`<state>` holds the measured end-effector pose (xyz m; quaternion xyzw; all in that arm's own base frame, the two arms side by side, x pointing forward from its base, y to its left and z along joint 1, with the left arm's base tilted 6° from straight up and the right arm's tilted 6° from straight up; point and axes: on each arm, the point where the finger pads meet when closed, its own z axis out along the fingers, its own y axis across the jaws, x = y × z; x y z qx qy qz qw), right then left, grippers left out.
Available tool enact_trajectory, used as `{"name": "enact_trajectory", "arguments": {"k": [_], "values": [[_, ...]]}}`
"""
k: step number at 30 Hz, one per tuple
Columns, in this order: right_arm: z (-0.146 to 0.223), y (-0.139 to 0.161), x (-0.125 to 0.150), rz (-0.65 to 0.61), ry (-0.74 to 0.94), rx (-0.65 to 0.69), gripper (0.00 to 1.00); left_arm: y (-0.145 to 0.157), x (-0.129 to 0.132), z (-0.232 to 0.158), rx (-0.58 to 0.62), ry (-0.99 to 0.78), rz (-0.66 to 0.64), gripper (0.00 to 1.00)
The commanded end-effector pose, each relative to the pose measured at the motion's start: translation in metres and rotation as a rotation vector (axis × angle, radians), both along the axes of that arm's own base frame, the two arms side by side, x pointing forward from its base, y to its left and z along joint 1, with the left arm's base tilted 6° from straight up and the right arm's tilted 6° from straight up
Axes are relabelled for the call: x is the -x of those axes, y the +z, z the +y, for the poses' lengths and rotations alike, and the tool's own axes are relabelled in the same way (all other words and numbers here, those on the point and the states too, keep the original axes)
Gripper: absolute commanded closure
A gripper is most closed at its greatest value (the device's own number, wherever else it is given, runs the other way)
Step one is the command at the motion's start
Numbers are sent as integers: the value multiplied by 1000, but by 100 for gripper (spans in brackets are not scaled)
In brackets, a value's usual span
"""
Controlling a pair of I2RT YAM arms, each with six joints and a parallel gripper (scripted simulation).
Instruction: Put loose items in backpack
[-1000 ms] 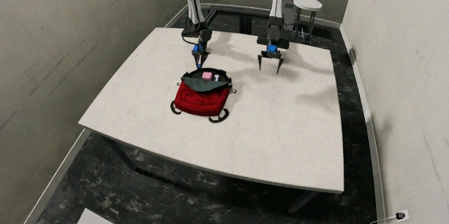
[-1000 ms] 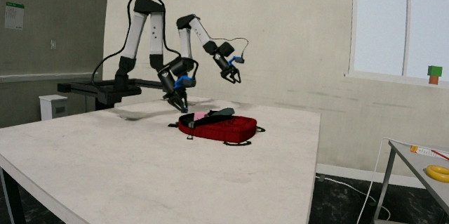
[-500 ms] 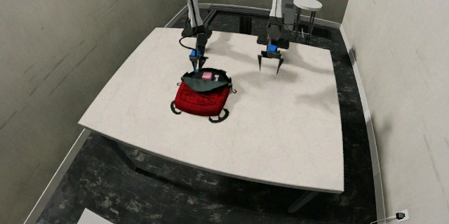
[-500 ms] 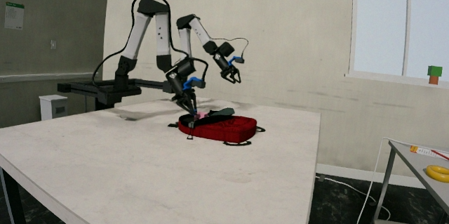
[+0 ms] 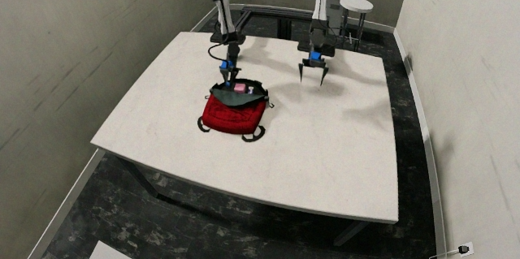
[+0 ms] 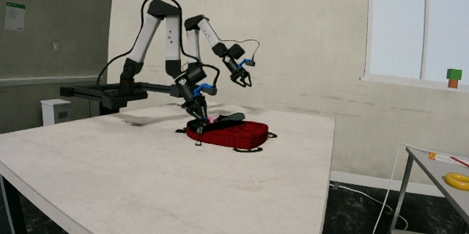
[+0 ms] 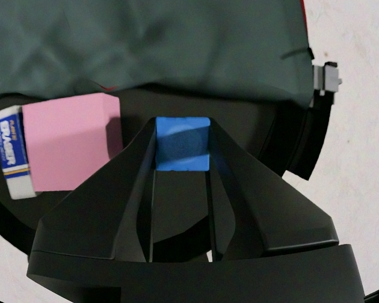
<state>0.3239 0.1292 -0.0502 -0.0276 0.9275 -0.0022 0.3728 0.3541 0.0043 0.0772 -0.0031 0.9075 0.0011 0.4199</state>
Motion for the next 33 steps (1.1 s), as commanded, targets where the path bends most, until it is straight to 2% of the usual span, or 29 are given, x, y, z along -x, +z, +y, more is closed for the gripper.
{"name": "enact_trajectory", "arguments": {"k": [1, 12, 17, 33], "values": [[6, 2, -14, -43, 3, -22, 85, 6, -3, -2, -1, -7, -18, 10], [6, -16, -15, -42, 2, -22, 85, 6, -3, -2, -1, -7, -18, 10], [8, -11, -19, -56, 2, -31, 85, 6, -3, -2, -1, -7, -18, 10], [6, -22, -19, -44, 0, -24, 85, 6, -3, -2, -1, -7, -18, 10]]}}
